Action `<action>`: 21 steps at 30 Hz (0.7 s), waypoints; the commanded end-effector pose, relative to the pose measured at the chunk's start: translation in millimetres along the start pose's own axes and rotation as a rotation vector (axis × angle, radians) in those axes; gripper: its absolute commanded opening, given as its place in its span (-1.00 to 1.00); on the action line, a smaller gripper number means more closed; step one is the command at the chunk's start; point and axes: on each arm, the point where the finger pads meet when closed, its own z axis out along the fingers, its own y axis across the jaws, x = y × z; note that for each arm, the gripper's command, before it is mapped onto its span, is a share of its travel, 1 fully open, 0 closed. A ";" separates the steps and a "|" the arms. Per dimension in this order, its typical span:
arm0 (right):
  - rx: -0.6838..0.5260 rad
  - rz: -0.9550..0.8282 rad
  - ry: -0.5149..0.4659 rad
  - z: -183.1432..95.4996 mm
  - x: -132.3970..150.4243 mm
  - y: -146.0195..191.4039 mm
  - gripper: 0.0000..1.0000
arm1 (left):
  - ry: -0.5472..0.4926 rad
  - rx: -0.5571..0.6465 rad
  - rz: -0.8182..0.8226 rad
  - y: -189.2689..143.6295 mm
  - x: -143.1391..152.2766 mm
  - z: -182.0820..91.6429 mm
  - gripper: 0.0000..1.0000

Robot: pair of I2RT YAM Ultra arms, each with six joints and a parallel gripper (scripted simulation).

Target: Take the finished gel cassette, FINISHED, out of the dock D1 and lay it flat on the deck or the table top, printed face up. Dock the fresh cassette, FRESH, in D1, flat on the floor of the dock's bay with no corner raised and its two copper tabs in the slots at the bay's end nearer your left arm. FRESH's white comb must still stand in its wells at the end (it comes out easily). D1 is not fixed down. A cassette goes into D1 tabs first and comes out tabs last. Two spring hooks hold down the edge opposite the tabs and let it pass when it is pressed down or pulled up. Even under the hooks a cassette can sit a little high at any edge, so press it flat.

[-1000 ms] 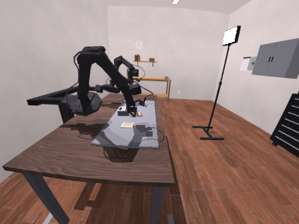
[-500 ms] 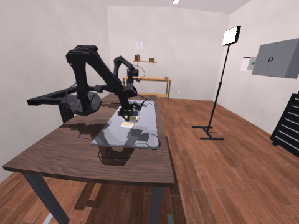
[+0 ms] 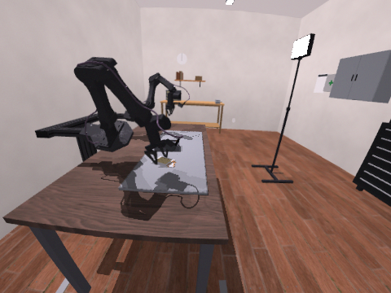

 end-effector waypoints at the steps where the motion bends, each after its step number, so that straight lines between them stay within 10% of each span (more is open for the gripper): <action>1: -0.035 0.068 -0.064 -7.0 -11.7 -11.6 -1.00 | -0.026 0.020 -0.026 1.6 -6.0 -9.3 1.00; 21: -0.035 0.068 -0.064 -6.7 -10.1 -25.6 -1.00 | -0.026 0.020 -0.026 1.6 -6.0 -9.3 1.00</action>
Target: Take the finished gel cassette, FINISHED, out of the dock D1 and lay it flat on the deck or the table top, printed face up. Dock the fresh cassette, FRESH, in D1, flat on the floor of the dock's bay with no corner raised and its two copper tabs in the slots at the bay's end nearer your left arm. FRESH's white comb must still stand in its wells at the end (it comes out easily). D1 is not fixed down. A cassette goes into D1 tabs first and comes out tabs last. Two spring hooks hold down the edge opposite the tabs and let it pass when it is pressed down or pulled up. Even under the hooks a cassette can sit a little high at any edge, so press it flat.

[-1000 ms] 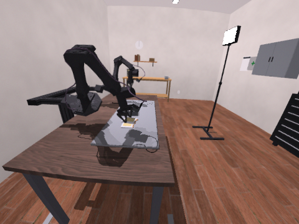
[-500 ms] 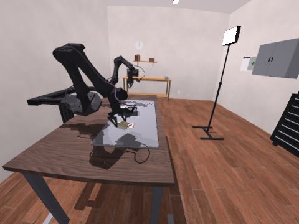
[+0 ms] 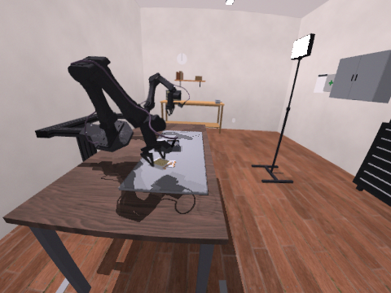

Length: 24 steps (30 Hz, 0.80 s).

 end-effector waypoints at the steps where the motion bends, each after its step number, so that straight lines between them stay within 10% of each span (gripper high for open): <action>1: -0.014 0.006 -0.038 -5.7 -6.8 0.6 -1.00 | -0.026 0.020 -0.026 1.6 -6.0 -9.3 1.00; 24: 0.026 -0.021 -0.070 9.4 1.2 -14.6 -1.00 | -0.026 0.020 -0.026 1.6 -6.0 -9.3 1.00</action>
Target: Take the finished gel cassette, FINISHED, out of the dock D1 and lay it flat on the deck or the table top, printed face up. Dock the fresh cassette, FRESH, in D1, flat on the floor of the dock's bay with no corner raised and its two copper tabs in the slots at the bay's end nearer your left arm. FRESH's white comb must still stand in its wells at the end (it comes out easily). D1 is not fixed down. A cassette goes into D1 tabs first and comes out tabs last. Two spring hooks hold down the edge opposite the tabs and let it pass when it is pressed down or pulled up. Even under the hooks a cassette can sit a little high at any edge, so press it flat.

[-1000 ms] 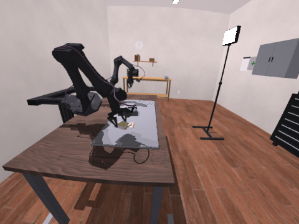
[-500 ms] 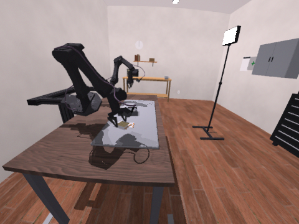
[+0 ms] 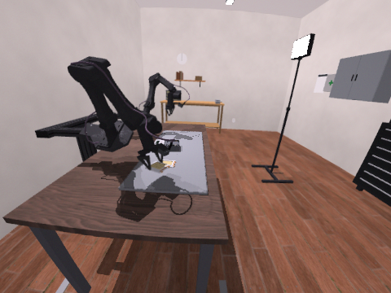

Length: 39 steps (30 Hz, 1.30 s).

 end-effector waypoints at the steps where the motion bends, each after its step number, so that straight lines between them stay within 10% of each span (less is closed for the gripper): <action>1: -0.019 -0.013 -0.033 0.8 -3.5 4.6 -1.00 | -0.026 0.020 -0.026 1.6 -6.0 -9.3 1.00; 39: -0.018 -0.033 0.055 14.2 6.1 8.8 -1.00 | -0.026 0.020 -0.026 1.6 -6.0 -9.3 1.00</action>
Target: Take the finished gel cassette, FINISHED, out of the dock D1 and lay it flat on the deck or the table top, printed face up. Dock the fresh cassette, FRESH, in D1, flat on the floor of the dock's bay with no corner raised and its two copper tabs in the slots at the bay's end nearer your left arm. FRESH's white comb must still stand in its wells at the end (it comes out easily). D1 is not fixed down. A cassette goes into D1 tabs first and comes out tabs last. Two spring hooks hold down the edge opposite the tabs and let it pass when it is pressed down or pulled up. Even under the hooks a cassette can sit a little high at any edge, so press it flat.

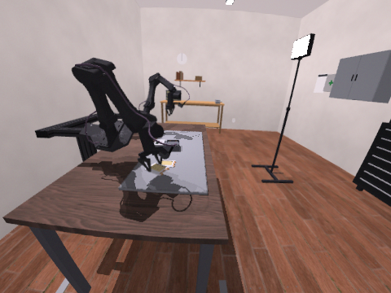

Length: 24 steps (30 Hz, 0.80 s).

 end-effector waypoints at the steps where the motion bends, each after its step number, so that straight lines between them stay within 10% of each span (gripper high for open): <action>1: -0.006 0.016 -0.017 0.6 -11.8 1.3 -1.00 | -0.026 0.020 -0.026 1.6 -6.0 -9.3 1.00; 24: -0.004 0.040 -0.022 16.6 -22.4 -1.3 -1.00 | -0.026 0.020 -0.026 1.6 -6.0 -9.3 1.00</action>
